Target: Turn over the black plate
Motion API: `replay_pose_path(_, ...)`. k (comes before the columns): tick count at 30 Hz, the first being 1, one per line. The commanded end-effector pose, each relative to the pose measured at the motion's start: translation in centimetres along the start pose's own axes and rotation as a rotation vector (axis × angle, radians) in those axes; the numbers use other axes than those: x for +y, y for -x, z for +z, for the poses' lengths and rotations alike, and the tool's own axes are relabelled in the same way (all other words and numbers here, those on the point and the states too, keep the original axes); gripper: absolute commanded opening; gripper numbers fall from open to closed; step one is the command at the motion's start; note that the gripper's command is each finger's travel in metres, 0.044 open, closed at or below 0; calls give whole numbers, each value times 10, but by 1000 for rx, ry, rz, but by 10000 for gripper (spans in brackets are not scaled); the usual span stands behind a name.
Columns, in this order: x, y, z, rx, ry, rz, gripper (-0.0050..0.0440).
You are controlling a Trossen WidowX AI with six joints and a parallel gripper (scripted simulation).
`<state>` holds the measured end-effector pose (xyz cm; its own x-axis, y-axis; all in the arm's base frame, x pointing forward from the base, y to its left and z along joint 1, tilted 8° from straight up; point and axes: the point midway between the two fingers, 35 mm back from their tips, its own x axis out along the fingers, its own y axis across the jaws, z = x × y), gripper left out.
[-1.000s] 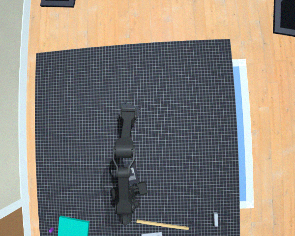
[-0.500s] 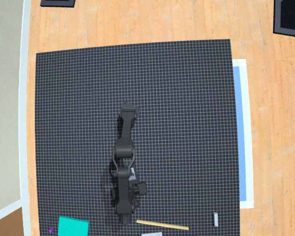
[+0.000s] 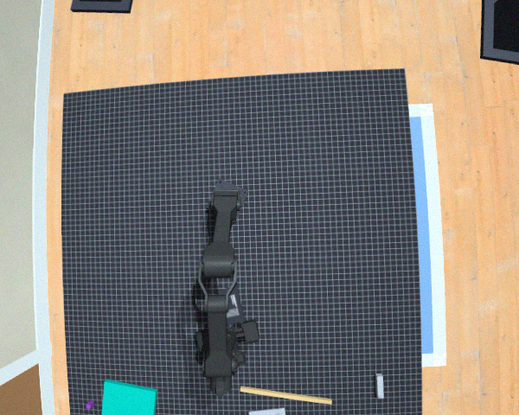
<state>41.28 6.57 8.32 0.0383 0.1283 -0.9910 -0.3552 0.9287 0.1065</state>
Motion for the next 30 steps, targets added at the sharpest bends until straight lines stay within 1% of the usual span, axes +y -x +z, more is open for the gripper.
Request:
replay_pose_path(1,-1,7,4,-20,-2,-7,418)
replay_pose_path(11,-1,-1,0,-2,-4,-3,418)
replay_pose_path(15,-1,-1,1,-6,-2,-4,418)
replay_pose_path(30,0,-14,1,-2,-2,-3,418)
